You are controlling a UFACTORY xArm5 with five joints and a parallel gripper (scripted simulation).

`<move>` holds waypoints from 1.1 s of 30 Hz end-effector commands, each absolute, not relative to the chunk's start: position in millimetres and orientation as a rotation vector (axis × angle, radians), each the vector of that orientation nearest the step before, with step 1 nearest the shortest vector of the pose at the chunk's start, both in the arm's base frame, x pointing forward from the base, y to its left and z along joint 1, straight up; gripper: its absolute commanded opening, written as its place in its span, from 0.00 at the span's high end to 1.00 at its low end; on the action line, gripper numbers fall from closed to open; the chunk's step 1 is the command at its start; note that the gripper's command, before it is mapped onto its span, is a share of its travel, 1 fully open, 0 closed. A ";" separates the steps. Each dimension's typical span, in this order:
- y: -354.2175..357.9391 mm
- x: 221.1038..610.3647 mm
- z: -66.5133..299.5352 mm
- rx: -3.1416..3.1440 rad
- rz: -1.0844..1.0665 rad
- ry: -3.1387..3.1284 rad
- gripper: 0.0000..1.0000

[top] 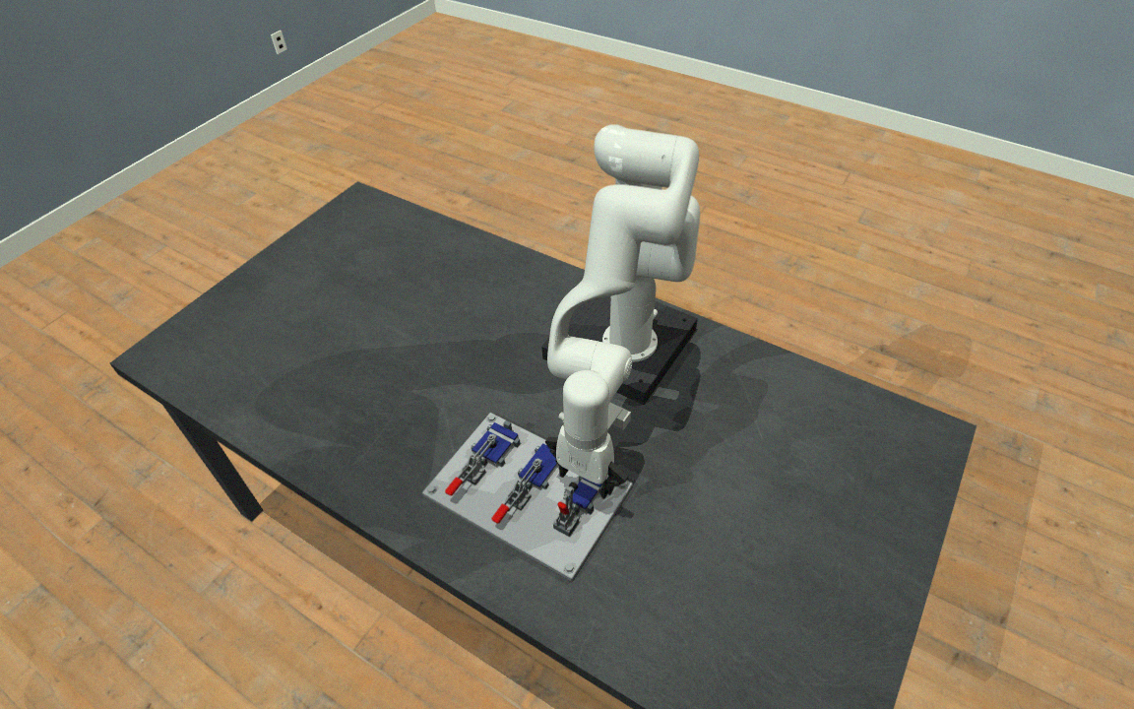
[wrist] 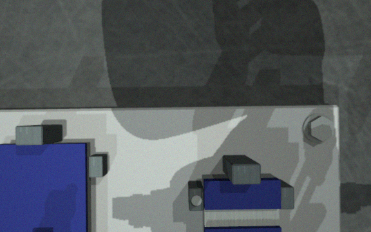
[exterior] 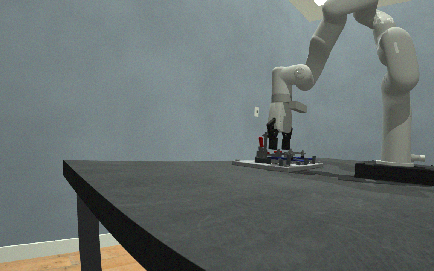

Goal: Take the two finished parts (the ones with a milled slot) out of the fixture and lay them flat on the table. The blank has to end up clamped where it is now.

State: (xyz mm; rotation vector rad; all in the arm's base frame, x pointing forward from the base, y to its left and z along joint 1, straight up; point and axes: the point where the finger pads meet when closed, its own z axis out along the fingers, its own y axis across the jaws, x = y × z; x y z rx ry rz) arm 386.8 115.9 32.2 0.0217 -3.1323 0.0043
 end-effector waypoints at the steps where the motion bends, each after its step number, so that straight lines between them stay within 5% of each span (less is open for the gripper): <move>1: 116.2 387.9 30.8 0.022 0.003 -3.135 0.00; 33: 116.2 387.7 -1.5 0.022 0.003 -3.135 0.00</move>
